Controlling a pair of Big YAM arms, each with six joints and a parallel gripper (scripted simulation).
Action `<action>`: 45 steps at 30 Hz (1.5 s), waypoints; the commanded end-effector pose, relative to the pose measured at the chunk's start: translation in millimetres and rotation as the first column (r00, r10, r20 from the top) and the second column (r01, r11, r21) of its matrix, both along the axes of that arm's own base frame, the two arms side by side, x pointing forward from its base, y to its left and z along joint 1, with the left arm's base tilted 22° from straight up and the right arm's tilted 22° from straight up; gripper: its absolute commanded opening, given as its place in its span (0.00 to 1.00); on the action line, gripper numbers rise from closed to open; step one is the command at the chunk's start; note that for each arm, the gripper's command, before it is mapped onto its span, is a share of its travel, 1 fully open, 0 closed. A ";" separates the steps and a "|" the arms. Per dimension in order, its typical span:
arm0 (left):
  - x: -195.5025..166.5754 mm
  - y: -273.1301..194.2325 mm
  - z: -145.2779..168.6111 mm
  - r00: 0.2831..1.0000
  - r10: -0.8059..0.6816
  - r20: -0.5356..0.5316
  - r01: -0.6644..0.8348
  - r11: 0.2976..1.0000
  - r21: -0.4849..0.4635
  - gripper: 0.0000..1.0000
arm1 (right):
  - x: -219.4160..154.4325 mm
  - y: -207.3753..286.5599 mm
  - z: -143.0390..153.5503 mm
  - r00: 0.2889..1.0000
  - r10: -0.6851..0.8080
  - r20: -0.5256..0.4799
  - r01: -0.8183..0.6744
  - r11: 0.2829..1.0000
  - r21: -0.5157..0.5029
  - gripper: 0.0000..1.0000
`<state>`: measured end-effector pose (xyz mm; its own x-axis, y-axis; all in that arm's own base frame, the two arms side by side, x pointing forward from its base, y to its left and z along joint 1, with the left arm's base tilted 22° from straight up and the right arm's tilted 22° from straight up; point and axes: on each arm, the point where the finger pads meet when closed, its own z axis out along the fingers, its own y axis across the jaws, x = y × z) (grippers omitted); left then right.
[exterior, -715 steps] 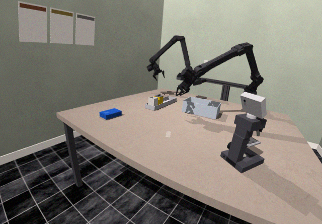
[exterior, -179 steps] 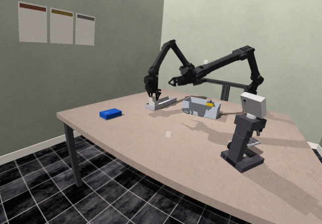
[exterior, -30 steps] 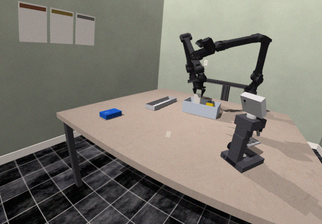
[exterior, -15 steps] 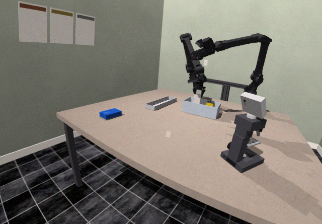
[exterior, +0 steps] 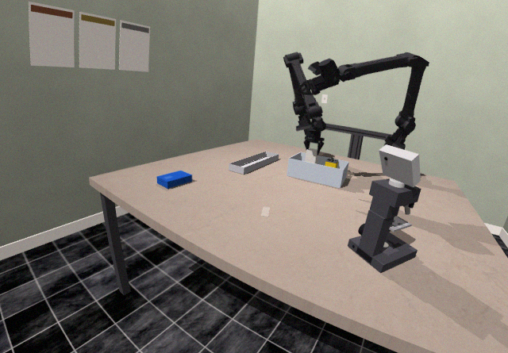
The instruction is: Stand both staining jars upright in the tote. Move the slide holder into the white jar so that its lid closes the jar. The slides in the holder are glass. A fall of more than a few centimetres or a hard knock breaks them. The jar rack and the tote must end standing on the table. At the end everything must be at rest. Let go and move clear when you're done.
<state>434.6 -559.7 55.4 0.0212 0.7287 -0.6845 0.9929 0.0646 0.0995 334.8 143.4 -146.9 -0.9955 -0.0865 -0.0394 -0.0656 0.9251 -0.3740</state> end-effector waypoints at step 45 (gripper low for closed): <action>3.4 -15.1 17.6 1.000 0.000 0.023 0.001 0.999 -0.039 1.00 | 16.8 -7.4 -34.9 0.999 0.005 0.037 -0.006 1.000 0.021 0.91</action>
<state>434.6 -559.7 55.4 0.0211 0.7287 -0.6845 0.9929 0.0647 0.0995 341.4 128.5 -188.0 -0.9945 -0.0943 -0.0445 -0.0711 0.9257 -0.3716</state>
